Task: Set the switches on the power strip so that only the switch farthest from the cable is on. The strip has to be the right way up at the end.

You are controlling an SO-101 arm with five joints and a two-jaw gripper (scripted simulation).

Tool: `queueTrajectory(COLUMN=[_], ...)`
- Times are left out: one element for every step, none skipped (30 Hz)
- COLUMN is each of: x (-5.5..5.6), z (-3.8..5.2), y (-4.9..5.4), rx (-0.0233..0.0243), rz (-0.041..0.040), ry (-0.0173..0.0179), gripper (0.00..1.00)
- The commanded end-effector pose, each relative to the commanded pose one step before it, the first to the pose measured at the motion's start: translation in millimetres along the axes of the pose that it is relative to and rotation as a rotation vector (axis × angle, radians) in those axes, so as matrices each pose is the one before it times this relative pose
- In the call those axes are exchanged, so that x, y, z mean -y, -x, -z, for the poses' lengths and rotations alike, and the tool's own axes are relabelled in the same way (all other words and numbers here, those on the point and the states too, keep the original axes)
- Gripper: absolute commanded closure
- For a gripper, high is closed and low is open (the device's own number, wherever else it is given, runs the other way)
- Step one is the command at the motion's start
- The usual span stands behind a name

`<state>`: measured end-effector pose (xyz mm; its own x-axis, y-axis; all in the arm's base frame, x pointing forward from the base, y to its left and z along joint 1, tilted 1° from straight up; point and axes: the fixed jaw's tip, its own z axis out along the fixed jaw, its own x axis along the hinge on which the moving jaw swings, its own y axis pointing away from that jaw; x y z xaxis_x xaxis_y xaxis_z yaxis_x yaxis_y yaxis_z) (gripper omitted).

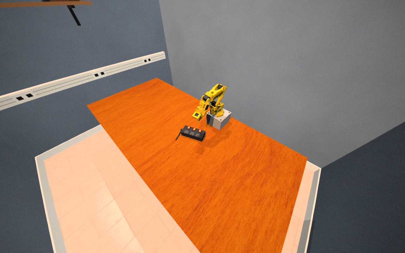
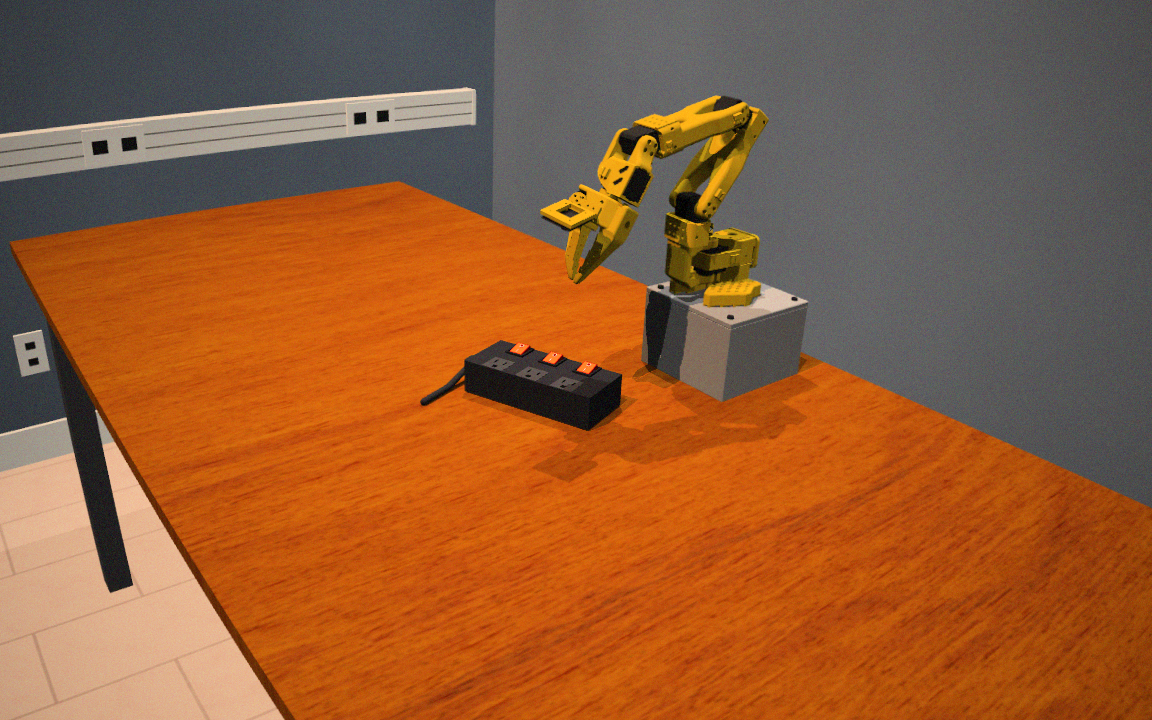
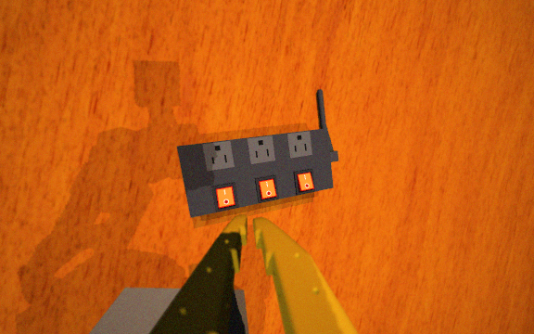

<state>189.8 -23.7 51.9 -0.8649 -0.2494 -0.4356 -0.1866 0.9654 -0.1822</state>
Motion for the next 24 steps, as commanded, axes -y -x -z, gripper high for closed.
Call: queueTrajectory(x=[0.39,0.0,0.0,0.0,0.0,0.0,0.01,0.02,0.04,0.07,0.1,0.13,0.17,0.22,0.27,0.32,0.38,0.44,0.51,0.58,0.0,0.0,0.65,0.73], z=[-3.045,0.0,0.0,0.0,0.0,-0.002,-0.009,-0.026,-0.048,-0.078,-0.112,-0.153,-0.197,-0.246,-0.297,-0.353,-0.409,-0.469,-0.529,-0.591,0.0,0.0,-0.653,-0.716], y=[-5.05,0.0,0.0,0.0,0.0,0.0,-0.01,-0.04,-0.06,-0.11,-0.15,-0.21,-0.27,-0.33,-0.4,-0.47,-0.54,-0.62,-0.69,-0.77,0.0,0.0,-0.83,-0.9], rx=[-0.02079,-0.00001,0.00001,0.0,0.0,-0.00002,-0.00008,-0.00022,-0.00041,-0.00067,-0.00096,-0.00131,-0.00168,-0.00211,-0.00254,-0.00302,-0.00349,-0.004,-0.0045,-0.00503,0.0,0.0,-0.00553,-0.00605], rz=[-0.00308,0.0,0.0,0.0,0.0,-0.00005,-0.00032,-0.00085,-0.0016,-0.00257,-0.00372,-0.00505,-0.00653,-0.00814,-0.00986,-0.01168,-0.01359,-0.01555,-0.01757,-0.01963,0.0,0.0,-0.0217,-0.02378], ry=[0.0035,0.0,0.0,0.0,0.0,0.0,0.0,0.0,-0.00001,-0.00001,-0.00001,-0.00002,-0.00003,-0.00005,-0.00007,-0.0001,-0.00015,-0.00021,-0.00028,-0.00037,0.0,0.0,-0.00048,-0.00061], gripper=[1.0,1.0,1.0,1.0,1.0,1.0,1.0,1.0,1.0,1.0,1.0,1.0,1.0,1.0,1.0,1.0,1.0,1.0,1.0,1.0,1.0,1.0,1.0,1.0])
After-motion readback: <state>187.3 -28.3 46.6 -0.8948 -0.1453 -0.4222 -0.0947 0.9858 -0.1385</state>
